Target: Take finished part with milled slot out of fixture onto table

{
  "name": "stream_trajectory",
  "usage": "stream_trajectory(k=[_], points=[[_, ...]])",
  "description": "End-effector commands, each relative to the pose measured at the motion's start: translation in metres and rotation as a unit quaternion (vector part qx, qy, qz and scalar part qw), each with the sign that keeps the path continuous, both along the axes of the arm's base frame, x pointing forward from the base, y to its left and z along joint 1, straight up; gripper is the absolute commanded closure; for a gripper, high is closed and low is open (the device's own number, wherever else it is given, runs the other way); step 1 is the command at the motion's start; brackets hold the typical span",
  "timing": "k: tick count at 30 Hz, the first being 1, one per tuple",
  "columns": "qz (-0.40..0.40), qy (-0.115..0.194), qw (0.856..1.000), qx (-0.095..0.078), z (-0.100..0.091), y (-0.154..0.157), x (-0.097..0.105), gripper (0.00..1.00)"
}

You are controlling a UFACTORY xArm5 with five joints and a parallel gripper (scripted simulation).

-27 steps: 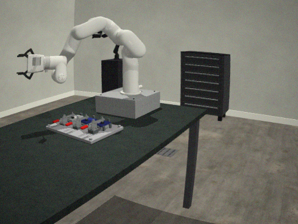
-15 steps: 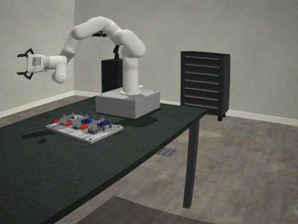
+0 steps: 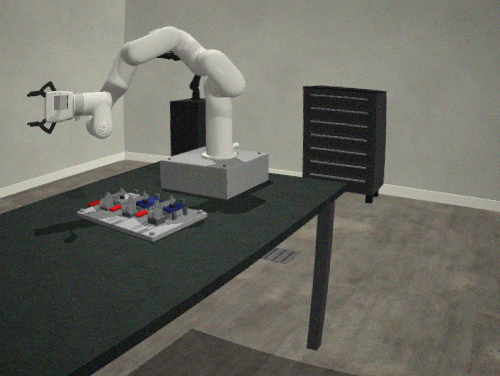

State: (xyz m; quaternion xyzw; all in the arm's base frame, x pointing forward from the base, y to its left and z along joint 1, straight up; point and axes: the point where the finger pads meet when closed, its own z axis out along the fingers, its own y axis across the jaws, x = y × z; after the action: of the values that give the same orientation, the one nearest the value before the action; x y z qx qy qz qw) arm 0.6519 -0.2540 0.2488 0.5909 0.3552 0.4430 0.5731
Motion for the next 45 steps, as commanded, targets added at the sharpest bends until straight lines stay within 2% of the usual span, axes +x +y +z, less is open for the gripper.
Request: stream_trajectory(k=[1, 5, 7, 9, 12, 22, 24, 25, 32, 39, 41, 42, 45], points=[[0.022, 0.022, 0.999, 0.019, 0.001, 0.025, 0.02, 0.0], [0.051, 0.058, 0.996, 0.047, -0.002, 0.064, 0.043, 0.0], [0.051, 0.058, 0.996, 0.047, -0.002, 0.064, 0.043, 0.0], [0.074, 0.089, 0.991, 0.068, -0.005, 0.097, 0.058, 0.0], [0.087, 0.107, 0.987, 0.079, -0.007, 0.118, 0.065, 0.0], [0.144, 0.201, 0.961, 0.126, -0.014, 0.221, 0.083, 0.0], [0.144, 0.201, 0.961, 0.126, -0.014, 0.221, 0.083, 0.0], [0.156, 0.226, 0.952, 0.135, -0.016, 0.248, 0.083, 0.0], [0.183, 0.287, 0.928, 0.154, -0.019, 0.313, 0.075, 0.0], [0.206, 0.355, 0.897, 0.166, -0.021, 0.382, 0.053, 0.0], [0.206, 0.355, 0.897, 0.166, -0.021, 0.382, 0.053, 0.0], [0.214, 0.382, 0.883, 0.169, -0.021, 0.408, 0.04, 0.0], [0.218, 0.4, 0.874, 0.17, -0.021, 0.425, 0.03, 0.0]])
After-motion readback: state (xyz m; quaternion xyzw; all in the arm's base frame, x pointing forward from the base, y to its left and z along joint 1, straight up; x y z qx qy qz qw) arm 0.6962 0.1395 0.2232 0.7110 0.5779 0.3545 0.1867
